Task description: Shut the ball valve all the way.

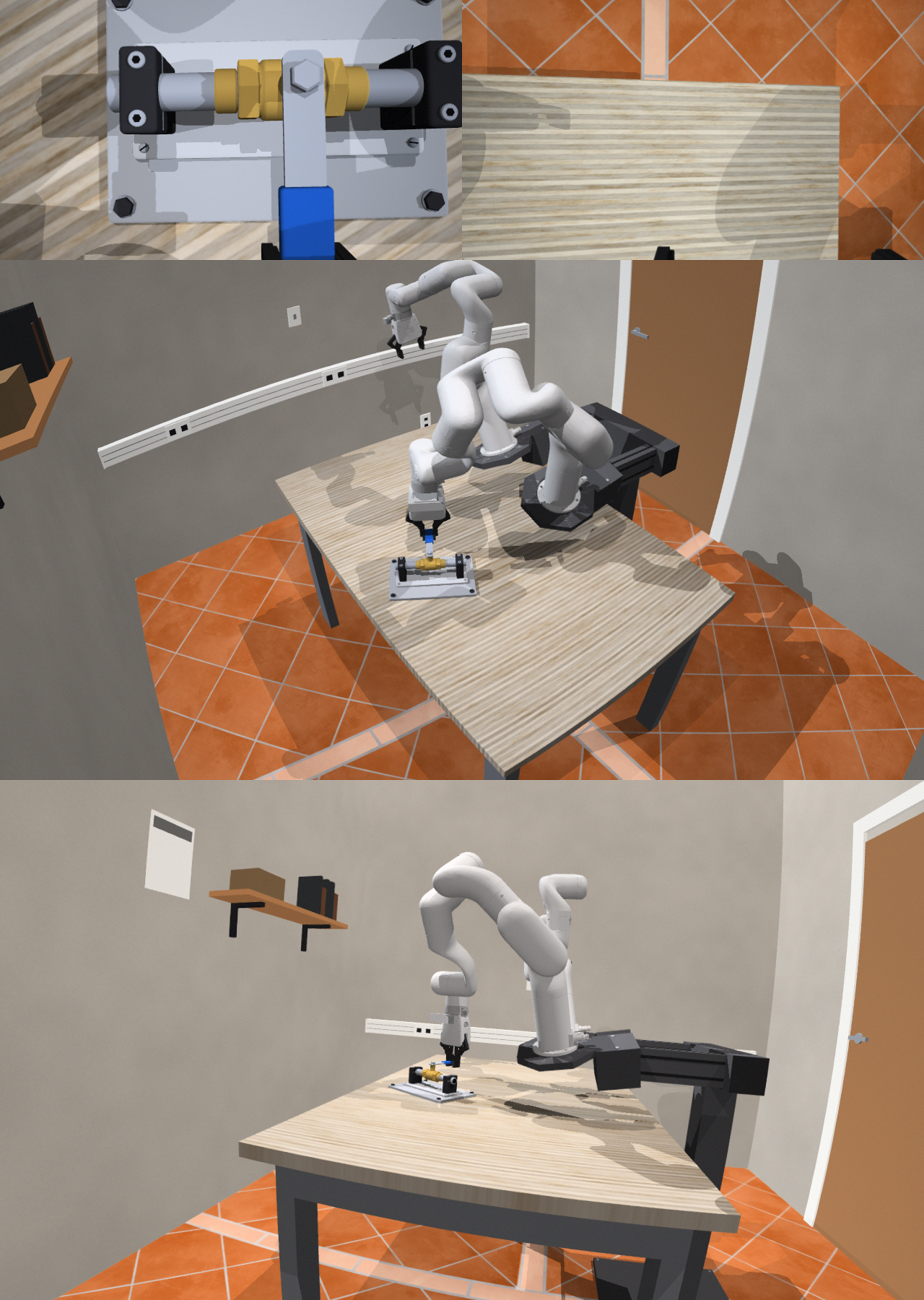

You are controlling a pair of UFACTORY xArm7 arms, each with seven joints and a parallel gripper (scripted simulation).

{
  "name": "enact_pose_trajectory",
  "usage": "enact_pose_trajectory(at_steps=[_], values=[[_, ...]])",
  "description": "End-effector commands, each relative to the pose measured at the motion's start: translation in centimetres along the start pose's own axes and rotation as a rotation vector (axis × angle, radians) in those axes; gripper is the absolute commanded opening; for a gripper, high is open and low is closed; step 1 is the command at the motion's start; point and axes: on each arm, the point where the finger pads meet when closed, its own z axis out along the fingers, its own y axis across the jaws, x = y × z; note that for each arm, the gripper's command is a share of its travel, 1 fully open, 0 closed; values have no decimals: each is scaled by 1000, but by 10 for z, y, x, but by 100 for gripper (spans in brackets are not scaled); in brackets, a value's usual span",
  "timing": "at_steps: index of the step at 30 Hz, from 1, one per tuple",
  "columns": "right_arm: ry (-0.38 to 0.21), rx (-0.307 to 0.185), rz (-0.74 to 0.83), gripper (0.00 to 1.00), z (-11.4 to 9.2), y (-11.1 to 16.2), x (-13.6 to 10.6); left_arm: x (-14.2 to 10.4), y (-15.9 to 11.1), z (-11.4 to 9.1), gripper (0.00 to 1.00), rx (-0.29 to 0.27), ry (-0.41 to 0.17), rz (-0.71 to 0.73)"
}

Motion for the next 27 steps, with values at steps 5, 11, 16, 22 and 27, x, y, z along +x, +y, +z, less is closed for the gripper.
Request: enact_pose_trajectory(at_steps=[5, 11, 16, 22, 27], values=[[4, 0, 1, 100, -1, 0, 1, -1, 1, -1, 69, -2, -1, 1], [4, 0, 1, 100, -1, 0, 1, -1, 1, -1, 69, -2, -1, 1], [4, 0, 1, 100, -1, 0, 1, -1, 1, -1, 69, -2, -1, 1], [4, 0, 1, 100, -1, 0, 1, -1, 1, -1, 69, -2, -1, 1], [4, 0, 1, 100, -1, 0, 1, -1, 1, -1, 69, -2, -1, 1]])
